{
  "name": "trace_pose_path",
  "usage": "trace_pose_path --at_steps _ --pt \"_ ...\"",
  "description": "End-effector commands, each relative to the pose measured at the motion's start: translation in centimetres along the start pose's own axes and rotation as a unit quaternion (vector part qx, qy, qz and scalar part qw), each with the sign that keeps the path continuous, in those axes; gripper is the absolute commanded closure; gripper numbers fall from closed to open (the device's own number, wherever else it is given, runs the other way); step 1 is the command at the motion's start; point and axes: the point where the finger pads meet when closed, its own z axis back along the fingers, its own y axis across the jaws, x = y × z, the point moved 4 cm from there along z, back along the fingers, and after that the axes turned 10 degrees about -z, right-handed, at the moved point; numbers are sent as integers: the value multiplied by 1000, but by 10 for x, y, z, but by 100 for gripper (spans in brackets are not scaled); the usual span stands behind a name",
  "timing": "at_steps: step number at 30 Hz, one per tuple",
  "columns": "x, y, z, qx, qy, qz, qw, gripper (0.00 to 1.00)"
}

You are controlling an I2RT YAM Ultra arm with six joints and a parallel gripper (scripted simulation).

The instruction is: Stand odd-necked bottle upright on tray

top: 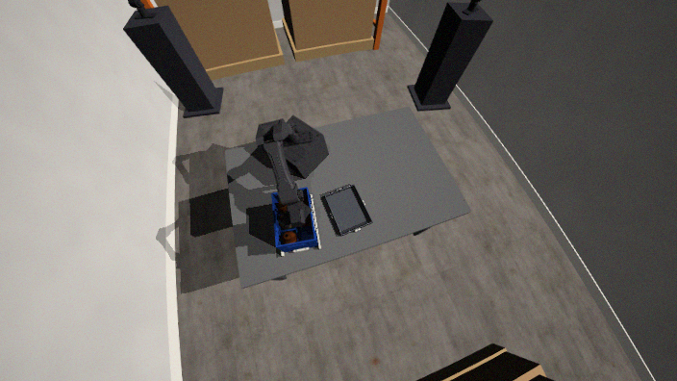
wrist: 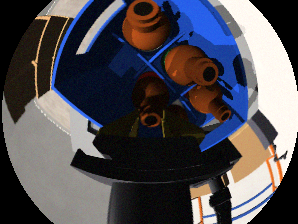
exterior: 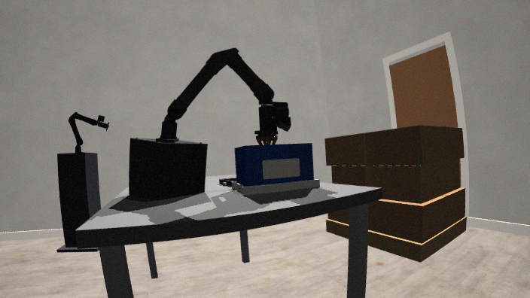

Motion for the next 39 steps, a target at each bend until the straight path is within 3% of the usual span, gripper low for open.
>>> trace_pose_path --at_steps 1,24,25,39 --pt "9 7 7 15 -14 -2 1000 100" --pt "9 7 7 15 -14 -2 1000 100" --pt "9 7 7 15 -14 -2 1000 39" --pt "9 7 7 15 -14 -2 1000 39"
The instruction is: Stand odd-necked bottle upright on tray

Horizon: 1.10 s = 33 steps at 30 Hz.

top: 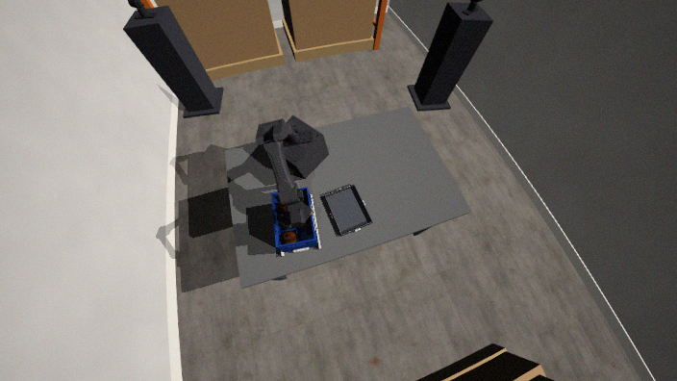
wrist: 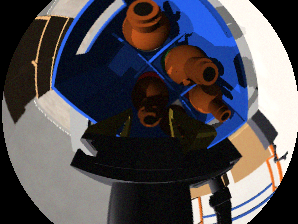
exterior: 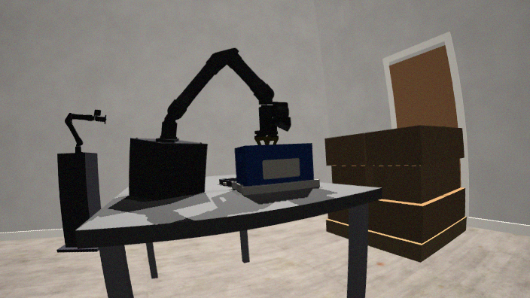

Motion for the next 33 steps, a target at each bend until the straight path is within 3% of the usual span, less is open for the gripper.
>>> trace_pose_path --at_steps 1,21,33 --pt "9 7 7 15 -14 -2 1000 39" --pt "9 7 7 15 -14 -2 1000 39" --pt "5 9 27 17 -15 0 1000 39"
